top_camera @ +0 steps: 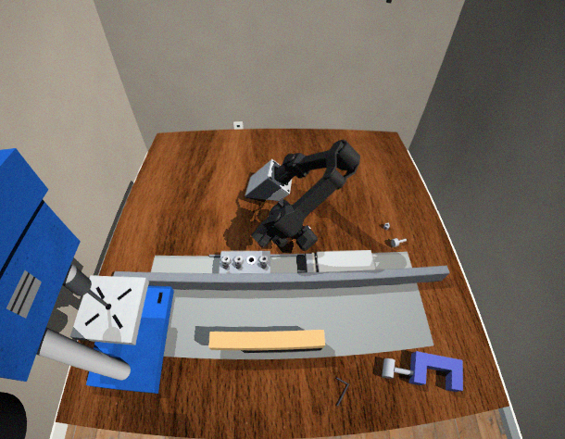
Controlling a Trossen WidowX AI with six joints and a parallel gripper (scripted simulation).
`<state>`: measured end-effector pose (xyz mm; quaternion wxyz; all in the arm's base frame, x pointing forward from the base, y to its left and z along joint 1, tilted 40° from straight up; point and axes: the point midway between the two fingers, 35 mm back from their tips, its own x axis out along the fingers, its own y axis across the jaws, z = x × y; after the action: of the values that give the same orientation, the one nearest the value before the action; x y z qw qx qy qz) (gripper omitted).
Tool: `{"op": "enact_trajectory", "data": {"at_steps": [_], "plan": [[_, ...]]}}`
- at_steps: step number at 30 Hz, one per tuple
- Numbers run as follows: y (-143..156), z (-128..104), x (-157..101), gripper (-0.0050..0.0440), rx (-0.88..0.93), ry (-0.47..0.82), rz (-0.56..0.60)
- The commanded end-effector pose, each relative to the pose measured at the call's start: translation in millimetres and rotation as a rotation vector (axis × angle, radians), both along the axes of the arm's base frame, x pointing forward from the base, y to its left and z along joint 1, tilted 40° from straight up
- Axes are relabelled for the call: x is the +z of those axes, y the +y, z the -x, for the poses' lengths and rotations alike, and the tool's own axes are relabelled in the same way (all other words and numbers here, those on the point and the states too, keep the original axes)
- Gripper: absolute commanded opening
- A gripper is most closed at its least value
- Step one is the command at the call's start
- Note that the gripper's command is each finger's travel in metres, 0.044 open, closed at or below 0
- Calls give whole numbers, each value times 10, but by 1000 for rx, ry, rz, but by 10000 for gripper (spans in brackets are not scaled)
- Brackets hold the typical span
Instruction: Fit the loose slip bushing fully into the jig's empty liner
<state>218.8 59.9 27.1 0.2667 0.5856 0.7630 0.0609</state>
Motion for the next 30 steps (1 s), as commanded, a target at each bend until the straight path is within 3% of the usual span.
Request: {"op": "enact_trajectory", "data": {"at_steps": [1,8,18,30], "plan": [[3,-13,11,160,0,-8,4],[3,-13,11,113,0,-8,4],[12,-3,15,113,0,-5,5],[11,42,106,113,-71,-69,166]]}}
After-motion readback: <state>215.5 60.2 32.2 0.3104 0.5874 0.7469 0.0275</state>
